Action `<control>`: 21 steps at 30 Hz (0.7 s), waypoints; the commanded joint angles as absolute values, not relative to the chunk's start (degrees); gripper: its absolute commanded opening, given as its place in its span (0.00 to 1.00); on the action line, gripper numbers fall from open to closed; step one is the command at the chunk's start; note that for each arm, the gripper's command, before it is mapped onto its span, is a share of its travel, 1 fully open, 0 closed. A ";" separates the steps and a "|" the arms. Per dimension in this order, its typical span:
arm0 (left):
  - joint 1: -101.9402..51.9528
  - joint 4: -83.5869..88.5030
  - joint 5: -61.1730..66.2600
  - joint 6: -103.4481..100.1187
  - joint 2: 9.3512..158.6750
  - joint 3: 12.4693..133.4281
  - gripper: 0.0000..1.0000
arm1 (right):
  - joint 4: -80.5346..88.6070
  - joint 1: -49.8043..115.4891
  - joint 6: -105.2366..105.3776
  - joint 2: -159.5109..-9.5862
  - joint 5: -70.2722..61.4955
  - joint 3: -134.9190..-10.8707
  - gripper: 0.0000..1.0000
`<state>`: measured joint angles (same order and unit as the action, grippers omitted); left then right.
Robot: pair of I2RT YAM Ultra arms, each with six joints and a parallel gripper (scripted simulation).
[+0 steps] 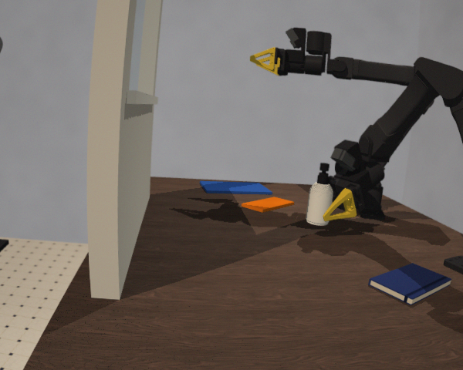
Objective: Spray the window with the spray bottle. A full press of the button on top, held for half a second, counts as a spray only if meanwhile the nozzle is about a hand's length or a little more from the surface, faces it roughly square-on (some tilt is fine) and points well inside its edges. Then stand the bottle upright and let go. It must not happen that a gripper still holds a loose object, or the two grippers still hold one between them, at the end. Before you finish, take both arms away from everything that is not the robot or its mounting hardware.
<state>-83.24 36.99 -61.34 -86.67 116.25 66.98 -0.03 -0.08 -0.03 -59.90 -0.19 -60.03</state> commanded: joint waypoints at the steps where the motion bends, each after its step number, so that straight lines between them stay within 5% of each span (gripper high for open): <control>1: -83.70 39.61 -62.45 -86.74 114.28 69.14 0.00 | -0.30 0.37 0.21 -59.63 0.15 -62.06 1.00; 11: -82.22 40.03 -58.75 -81.78 112.23 69.04 0.00 | -0.30 0.37 0.21 -59.63 0.15 -62.06 1.00; 21: -78.46 40.32 -41.69 -57.54 100.13 66.29 0.00 | -0.30 0.37 0.21 -59.63 0.15 -62.06 1.00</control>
<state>-79.66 39.51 -47.75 -67.68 103.98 67.42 -0.03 -0.08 -0.03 -59.90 -0.19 -60.03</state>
